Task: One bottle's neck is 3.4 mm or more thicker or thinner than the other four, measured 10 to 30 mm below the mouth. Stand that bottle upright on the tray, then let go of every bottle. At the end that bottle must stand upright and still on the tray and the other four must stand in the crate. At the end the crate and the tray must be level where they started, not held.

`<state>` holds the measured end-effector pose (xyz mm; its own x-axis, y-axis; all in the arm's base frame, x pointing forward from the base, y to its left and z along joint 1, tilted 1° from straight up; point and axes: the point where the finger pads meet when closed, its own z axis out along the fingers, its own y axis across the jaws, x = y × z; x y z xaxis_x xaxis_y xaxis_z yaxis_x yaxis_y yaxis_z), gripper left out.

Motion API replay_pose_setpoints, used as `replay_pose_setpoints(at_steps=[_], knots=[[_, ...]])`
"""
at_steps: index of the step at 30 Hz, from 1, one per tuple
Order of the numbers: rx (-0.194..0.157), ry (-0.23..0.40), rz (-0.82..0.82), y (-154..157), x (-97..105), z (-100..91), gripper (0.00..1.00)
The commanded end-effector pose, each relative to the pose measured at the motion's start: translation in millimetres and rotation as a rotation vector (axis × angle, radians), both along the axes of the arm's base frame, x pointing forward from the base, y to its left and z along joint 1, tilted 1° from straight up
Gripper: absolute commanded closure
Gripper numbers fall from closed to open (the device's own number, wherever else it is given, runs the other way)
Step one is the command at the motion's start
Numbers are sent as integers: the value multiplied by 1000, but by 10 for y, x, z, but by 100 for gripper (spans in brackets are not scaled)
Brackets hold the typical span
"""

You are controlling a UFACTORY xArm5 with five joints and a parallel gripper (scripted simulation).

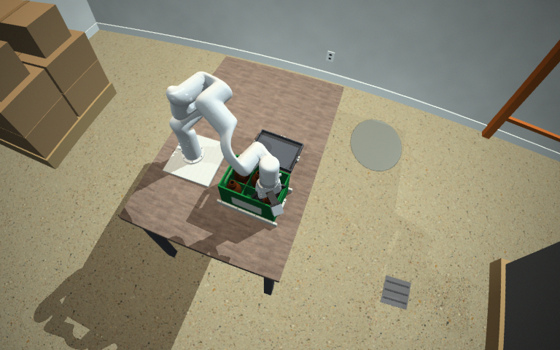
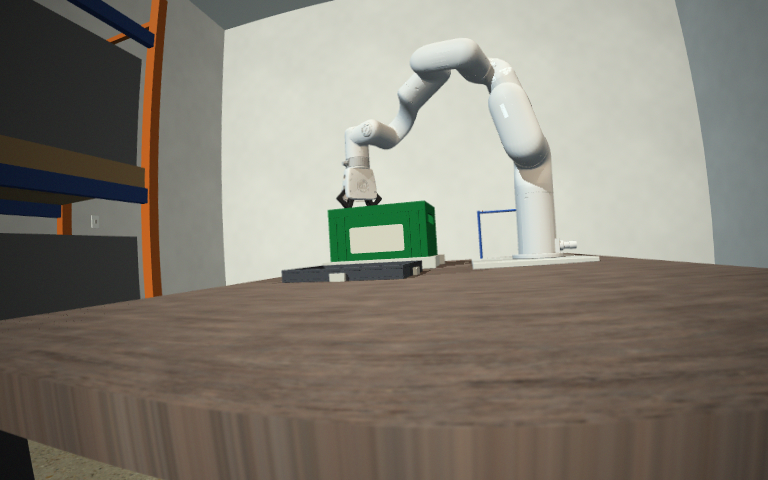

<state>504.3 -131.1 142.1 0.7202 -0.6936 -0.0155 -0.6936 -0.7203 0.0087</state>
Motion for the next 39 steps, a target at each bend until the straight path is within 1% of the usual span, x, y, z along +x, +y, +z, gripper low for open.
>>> replay_pose_setpoints(at_steps=[1,5,8,22,24,32,39], knots=[[-1,-5,0,-1,13,66,35],[-1,-5,0,0,14,153,35],[-1,-5,0,0,14,180,35],[-1,-5,0,4,20,636,35],[-1,-5,0,4,20,636,35],[-1,-5,0,5,23,801,35],[-1,-5,0,6,23,835,35]])
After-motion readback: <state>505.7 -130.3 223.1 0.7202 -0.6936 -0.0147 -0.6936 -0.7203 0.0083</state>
